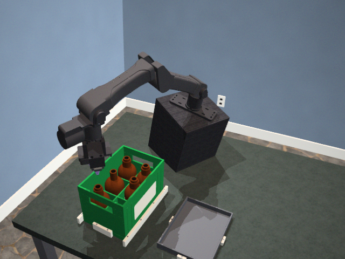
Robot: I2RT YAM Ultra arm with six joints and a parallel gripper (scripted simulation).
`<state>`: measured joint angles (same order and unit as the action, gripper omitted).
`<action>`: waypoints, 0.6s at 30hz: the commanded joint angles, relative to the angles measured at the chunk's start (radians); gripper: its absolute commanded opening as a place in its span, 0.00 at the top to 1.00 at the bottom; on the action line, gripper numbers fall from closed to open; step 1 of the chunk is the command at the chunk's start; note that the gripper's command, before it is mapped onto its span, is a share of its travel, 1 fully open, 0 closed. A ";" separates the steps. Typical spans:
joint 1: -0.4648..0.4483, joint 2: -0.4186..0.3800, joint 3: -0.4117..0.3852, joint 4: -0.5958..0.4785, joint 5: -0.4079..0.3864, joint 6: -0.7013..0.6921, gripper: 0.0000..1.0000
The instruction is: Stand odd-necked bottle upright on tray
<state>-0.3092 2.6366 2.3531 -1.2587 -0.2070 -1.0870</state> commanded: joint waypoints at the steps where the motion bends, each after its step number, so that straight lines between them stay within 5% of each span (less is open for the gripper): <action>1: -0.016 -0.024 0.041 -0.020 -0.012 -0.006 1.00; 13: -0.009 -0.037 0.038 -0.019 -0.012 -0.001 1.00; 18: 0.088 -0.102 -0.096 0.035 -0.009 0.085 1.00</action>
<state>-0.2756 2.5996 2.3016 -1.2488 -0.2031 -1.0519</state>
